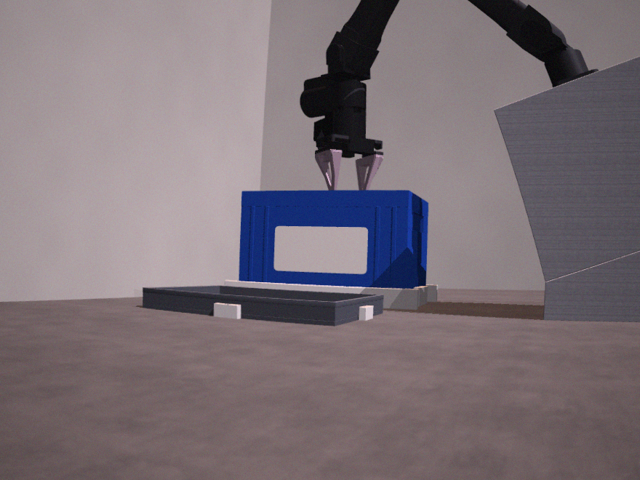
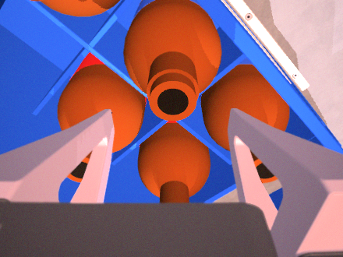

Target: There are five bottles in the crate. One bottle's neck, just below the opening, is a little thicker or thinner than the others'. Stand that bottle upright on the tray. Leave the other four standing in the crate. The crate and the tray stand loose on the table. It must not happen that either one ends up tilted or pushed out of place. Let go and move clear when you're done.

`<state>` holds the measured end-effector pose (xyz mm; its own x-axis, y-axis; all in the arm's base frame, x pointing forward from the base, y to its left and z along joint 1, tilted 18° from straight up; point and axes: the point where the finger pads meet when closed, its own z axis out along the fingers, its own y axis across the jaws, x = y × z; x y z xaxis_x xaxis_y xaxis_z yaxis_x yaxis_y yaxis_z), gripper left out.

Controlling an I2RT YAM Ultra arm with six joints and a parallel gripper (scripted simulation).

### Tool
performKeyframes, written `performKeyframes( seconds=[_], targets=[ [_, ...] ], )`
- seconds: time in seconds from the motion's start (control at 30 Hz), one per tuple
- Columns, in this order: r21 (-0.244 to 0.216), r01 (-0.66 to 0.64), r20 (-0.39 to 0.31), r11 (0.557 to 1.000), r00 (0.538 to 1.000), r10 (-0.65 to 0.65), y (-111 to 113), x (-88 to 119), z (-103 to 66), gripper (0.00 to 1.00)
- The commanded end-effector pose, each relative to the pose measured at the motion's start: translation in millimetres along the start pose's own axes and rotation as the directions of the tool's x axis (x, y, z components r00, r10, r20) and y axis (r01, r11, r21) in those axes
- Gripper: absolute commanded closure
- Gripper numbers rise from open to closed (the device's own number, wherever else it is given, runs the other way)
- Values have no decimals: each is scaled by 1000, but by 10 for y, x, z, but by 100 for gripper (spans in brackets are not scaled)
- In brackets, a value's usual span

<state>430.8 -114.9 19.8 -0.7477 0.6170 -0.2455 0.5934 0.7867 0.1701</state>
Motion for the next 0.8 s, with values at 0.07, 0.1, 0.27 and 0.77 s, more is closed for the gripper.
performKeyframes(
  seconds=[0.07, 0.1, 0.27, 0.77],
  targets=[
    [1, 2, 19, 1000, 1000, -2, 47, -83, -50, 39],
    [1, 2, 19, 1000, 1000, -2, 47, -83, -50, 39],
    [1, 2, 19, 1000, 1000, -2, 47, -83, -50, 39],
    [-7, 2, 39, 1000, 999, -2, 38, -122, -101, 39]
  ],
)
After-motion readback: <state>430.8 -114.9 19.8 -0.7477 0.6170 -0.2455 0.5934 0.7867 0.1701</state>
